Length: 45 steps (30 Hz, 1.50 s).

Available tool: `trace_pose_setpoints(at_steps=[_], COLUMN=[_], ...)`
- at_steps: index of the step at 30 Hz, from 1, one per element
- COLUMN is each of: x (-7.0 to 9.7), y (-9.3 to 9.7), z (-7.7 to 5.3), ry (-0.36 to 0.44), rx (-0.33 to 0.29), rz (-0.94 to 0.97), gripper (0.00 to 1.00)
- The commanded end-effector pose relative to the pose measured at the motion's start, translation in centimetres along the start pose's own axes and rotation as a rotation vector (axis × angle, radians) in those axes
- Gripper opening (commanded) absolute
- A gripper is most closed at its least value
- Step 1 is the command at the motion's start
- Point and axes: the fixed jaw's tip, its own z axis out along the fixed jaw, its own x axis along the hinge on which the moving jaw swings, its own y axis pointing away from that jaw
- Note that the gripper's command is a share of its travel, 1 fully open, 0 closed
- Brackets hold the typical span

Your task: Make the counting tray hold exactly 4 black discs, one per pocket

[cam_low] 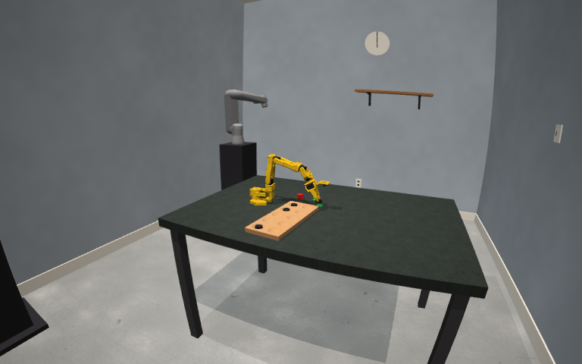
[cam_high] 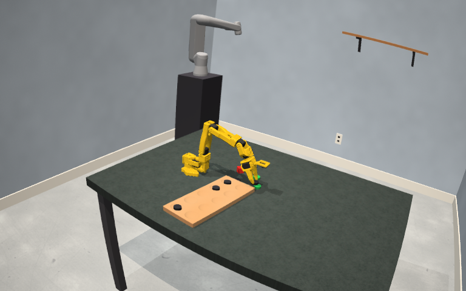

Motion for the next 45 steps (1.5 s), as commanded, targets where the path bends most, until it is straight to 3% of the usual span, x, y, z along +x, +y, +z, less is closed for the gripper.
trace_pose_setpoints(at_steps=[1, 19, 45], x=[-1.1, 0.6, 4.0], y=[-1.4, -6.5, -12.1], z=[-1.2, -2.2, -3.9], ry=[-0.072, -0.071, -0.069], rx=[0.025, 0.127, 0.261], rz=[0.041, 0.205, 0.419], gripper=[0.00, 0.00, 0.00])
